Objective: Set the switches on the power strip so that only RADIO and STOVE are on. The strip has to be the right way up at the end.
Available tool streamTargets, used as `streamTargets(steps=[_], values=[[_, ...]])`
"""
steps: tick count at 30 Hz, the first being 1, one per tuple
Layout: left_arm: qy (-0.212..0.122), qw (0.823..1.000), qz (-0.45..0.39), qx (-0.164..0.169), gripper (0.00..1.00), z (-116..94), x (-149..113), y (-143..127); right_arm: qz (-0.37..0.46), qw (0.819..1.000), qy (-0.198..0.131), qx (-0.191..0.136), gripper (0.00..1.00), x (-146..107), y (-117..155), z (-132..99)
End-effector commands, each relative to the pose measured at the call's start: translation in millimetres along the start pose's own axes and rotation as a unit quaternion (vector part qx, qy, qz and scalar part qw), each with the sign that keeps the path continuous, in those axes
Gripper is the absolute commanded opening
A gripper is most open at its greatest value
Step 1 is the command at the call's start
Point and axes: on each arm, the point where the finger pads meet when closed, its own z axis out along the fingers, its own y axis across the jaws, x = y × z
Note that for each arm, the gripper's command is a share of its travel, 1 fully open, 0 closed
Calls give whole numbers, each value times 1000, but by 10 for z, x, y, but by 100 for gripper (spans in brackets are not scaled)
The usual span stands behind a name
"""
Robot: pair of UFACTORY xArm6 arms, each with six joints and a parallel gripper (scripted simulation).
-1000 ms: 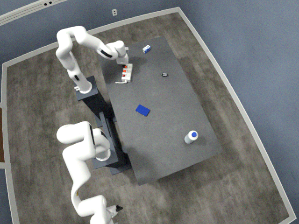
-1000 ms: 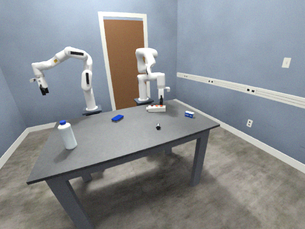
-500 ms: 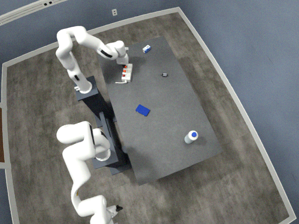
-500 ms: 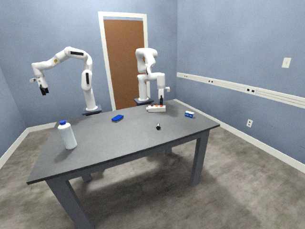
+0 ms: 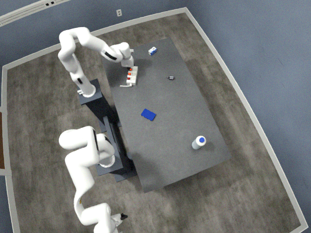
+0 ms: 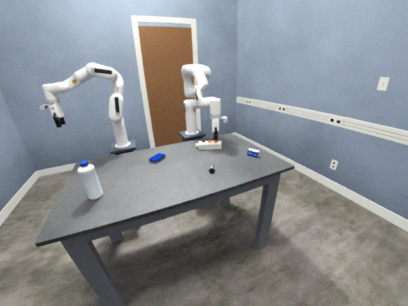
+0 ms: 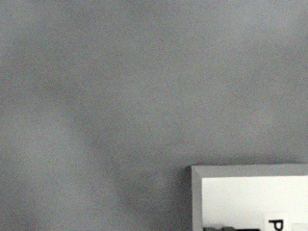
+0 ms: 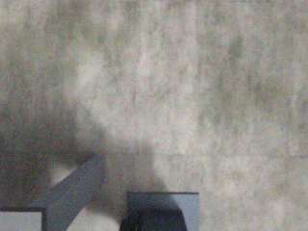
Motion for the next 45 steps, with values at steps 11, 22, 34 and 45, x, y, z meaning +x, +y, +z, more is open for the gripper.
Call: streamTargets(steps=[11,22,34,45], values=[[1,1000,0,-2,0,-12,8,14,0,1000,3,0,100,14,0,-22],[1,1000,0,-2,0,-11,8,14,0,1000,3,0,100,14,0,-22],[1,1000,0,-2,0,-9,8,14,0,1000,3,0,100,14,0,-22],[1,1000,0,-2,0,-66,8,14,0,1000,3,0,100,14,0,-22]])
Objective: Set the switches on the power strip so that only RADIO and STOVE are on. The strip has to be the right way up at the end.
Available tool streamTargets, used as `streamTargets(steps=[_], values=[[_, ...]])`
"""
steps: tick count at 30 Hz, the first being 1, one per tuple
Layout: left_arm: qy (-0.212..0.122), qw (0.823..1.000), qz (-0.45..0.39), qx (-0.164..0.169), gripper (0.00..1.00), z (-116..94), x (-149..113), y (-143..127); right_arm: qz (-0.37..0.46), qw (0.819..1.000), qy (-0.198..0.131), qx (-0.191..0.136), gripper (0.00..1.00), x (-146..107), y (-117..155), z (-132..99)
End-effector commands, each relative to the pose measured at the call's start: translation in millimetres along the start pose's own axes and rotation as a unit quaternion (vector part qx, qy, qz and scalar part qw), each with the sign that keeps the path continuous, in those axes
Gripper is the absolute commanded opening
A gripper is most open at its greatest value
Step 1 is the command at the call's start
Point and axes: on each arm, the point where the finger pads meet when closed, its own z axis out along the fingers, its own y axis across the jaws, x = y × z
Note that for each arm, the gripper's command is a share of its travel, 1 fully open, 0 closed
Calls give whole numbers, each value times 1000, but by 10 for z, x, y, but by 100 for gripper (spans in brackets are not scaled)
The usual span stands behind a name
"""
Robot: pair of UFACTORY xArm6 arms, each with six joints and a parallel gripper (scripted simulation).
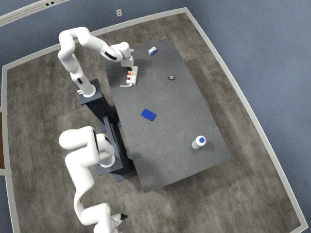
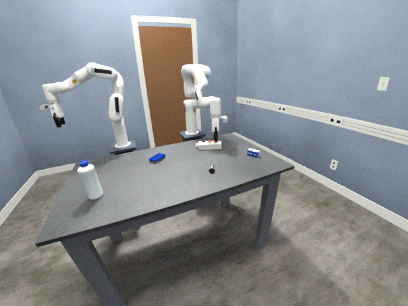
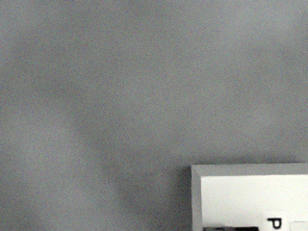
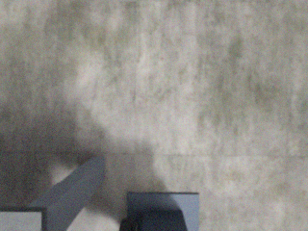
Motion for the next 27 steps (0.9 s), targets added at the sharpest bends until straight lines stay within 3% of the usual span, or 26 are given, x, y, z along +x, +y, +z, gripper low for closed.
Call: streamTargets(steps=[1,12,27], values=[[1,1000,0,-2,0,-63,10,15,0,1000,3,0,100,14,0,-22],[1,1000,0,-2,0,-333,10,15,0,1000,3,0,100,14,0,-22],[1,1000,0,-2,0,-357,10,15,0,1000,3,0,100,14,0,-22]])
